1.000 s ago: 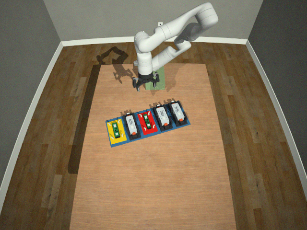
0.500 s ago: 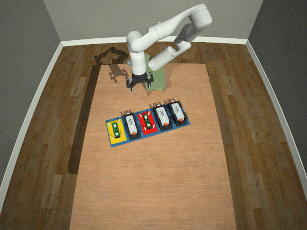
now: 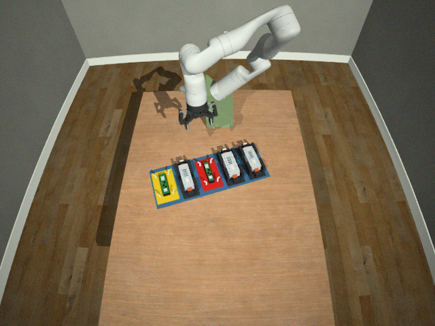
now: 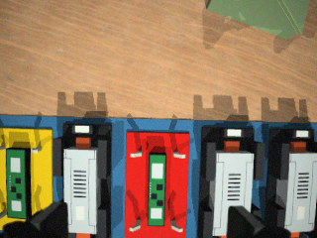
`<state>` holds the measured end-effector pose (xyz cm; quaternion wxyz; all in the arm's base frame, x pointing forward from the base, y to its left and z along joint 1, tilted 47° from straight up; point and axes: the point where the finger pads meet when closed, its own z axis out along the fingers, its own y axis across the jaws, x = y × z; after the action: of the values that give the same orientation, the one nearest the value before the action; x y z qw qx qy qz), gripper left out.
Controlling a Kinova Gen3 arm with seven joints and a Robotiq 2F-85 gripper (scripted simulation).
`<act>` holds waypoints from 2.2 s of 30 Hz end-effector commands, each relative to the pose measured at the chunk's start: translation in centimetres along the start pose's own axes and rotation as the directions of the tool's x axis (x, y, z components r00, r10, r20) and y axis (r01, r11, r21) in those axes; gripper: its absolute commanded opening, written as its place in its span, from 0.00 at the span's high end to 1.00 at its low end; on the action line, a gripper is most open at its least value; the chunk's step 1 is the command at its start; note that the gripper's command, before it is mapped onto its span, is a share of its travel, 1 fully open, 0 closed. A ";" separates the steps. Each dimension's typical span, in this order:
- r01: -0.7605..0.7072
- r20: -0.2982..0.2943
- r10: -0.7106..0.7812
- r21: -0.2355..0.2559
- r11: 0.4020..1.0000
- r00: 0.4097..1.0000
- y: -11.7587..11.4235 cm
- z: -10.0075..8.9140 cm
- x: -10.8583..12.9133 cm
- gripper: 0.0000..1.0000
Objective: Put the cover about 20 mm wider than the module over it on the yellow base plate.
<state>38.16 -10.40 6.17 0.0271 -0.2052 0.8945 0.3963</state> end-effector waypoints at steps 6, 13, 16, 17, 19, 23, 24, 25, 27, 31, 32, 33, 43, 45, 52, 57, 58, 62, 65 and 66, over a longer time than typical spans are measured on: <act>0.000 0.001 0.000 0.002 1.000 1.000 -0.5 0.3 -0.1 0.00; 0.000 0.001 0.000 0.002 1.000 1.000 -3.6 3.0 -0.9 0.00; 0.000 0.001 0.000 0.002 1.000 1.000 -4.5 3.7 -1.1 0.00; 0.000 0.001 0.000 0.002 1.000 1.000 -4.5 3.7 -1.1 0.00; 0.000 0.001 0.000 0.002 1.000 1.000 -4.5 3.7 -1.1 0.00; 0.000 0.001 0.000 0.002 1.000 1.000 -5.0 4.1 -1.2 0.00; 0.000 0.001 0.000 0.002 1.000 1.000 -5.4 4.5 -1.3 0.00; 0.000 0.001 0.000 0.002 1.000 1.000 -5.9 4.9 -1.4 0.00; 0.000 0.001 0.000 0.002 1.000 1.000 -6.7 5.6 -1.6 0.00; 0.000 0.001 0.000 0.002 1.000 1.000 -8.5 7.2 -2.1 0.00; 0.000 0.001 0.000 0.002 1.000 1.000 -9.0 7.5 -2.2 0.00; 0.000 0.001 0.000 0.002 1.000 1.000 -9.0 7.5 -2.2 0.00; 0.000 0.001 0.000 0.002 1.000 1.000 -10.8 9.0 -2.6 0.00; 0.000 0.001 0.000 0.002 1.000 1.000 -11.7 9.8 -2.8 0.00; 0.000 0.001 0.000 0.002 1.000 1.000 -13.5 11.3 -3.2 0.00; 0.000 0.001 0.000 0.002 1.000 1.000 -13.9 11.7 -3.3 0.00; 0.000 0.001 0.000 0.002 1.000 1.000 -14.4 12.1 -3.5 0.00; 0.000 0.001 0.000 0.002 1.000 1.000 -16.2 13.6 -3.9 0.00; 0.000 0.001 0.000 0.002 1.000 1.000 -17.5 14.7 -4.2 0.00; 0.000 0.001 0.000 0.002 1.000 1.000 -18.0 15.1 -4.3 0.00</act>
<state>46.44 -8.83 -13.94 0.0279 -0.2050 0.8950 0.3952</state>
